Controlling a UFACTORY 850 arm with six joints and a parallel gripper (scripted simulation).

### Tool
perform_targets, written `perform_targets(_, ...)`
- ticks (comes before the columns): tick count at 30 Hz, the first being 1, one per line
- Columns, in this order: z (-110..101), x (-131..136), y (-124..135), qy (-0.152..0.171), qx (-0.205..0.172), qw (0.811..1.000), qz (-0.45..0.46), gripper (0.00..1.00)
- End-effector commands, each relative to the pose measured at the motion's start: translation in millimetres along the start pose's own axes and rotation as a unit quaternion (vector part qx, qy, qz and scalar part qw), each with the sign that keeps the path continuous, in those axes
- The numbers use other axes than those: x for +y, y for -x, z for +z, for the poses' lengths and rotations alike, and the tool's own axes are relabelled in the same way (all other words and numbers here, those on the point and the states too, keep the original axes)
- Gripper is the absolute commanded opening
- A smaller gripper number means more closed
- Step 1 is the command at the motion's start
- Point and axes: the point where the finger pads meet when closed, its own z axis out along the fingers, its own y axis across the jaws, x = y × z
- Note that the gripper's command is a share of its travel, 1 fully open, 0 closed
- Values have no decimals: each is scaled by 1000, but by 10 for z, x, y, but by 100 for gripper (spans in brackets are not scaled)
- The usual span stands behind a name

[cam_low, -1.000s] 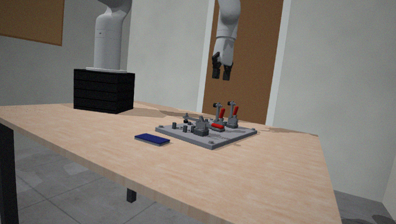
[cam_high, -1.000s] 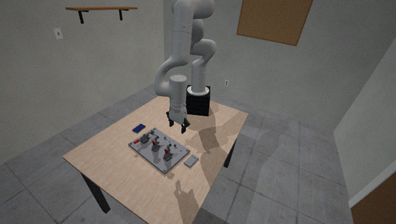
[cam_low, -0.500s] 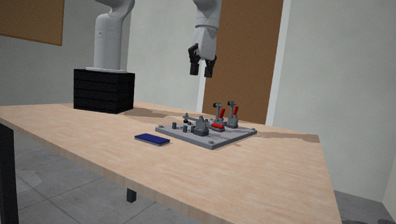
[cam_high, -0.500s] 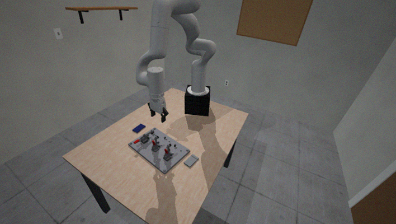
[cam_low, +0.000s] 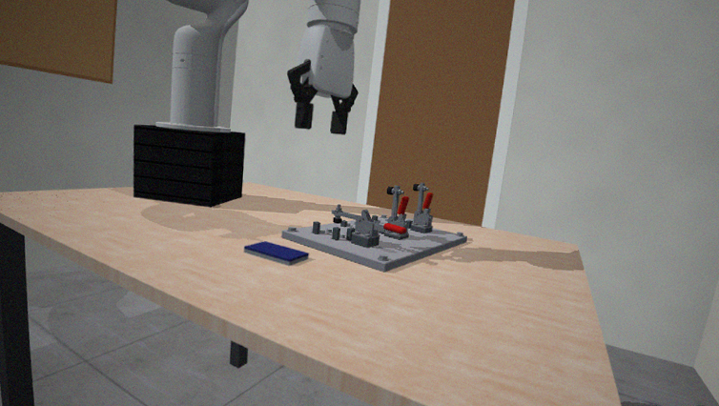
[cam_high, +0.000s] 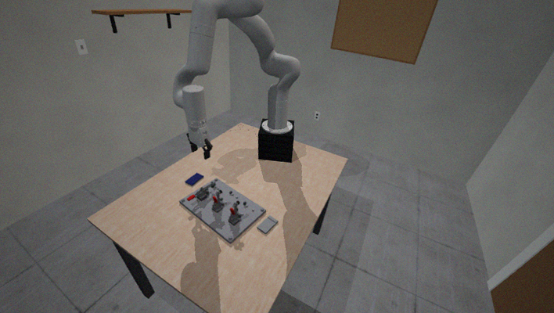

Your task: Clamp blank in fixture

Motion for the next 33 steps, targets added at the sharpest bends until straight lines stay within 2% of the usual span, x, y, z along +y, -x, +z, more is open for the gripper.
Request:
perform_targets(1,-8,417,-15,0,1,1000,0,99)
perform_targets(5,-8,667,-20,0,1,1000,0,99)
perform_targets(10,-8,804,-23,0,1,1000,0,99)
perform_targets(24,-8,820,-23,0,1,1000,-3,99)
perform_targets(33,-8,820,-23,0,1,998,-68,99)
